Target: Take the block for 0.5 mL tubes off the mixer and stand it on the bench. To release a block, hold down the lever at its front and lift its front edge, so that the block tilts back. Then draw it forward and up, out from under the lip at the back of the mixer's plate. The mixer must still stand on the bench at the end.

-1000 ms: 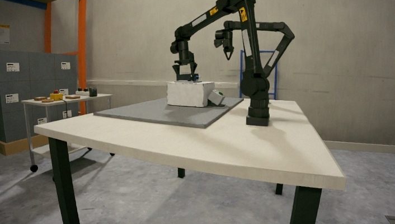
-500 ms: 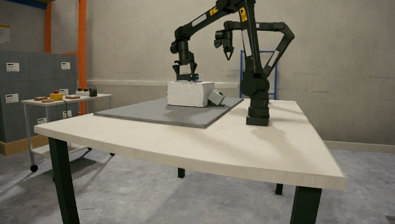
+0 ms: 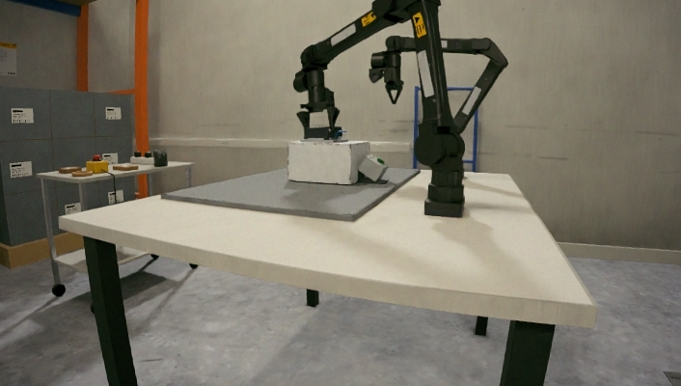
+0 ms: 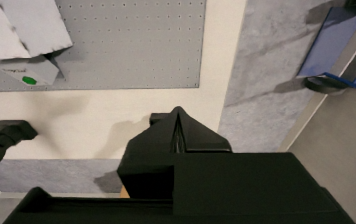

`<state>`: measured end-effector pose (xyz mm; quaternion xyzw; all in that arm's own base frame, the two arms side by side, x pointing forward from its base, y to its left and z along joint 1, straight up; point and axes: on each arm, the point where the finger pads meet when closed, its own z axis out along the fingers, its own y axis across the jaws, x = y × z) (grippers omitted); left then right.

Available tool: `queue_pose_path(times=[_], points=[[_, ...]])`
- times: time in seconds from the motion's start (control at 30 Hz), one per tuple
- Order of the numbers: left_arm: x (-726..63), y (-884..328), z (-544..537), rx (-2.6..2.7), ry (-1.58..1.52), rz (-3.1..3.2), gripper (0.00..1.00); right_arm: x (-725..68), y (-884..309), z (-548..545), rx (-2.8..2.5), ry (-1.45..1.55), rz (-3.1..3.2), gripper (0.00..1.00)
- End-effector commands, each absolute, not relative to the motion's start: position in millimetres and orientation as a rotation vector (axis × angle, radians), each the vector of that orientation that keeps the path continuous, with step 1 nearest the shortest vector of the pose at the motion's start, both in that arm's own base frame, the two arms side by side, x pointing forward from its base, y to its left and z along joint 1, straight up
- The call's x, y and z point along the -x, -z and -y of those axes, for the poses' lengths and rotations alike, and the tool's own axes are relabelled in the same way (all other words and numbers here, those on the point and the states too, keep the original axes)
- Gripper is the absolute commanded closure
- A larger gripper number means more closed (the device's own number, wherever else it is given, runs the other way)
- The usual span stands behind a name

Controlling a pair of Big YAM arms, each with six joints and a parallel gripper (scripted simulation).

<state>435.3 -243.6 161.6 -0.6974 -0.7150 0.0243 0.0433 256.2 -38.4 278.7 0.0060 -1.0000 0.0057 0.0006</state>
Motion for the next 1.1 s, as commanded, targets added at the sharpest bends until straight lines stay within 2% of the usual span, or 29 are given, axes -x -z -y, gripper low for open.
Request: queue_pose_path(times=[0.0, 1.07], points=[[-453, -197, 253, 2.208, -0.053, 2.216, 1.00, -270, -296, 44, -0.011, -0.029, 3.195, 1.00], [-446, -188, 263, 2.188, -0.063, 2.208, 1.00, -267, -293, 43, -0.009, -0.026, 3.183, 1.00]])
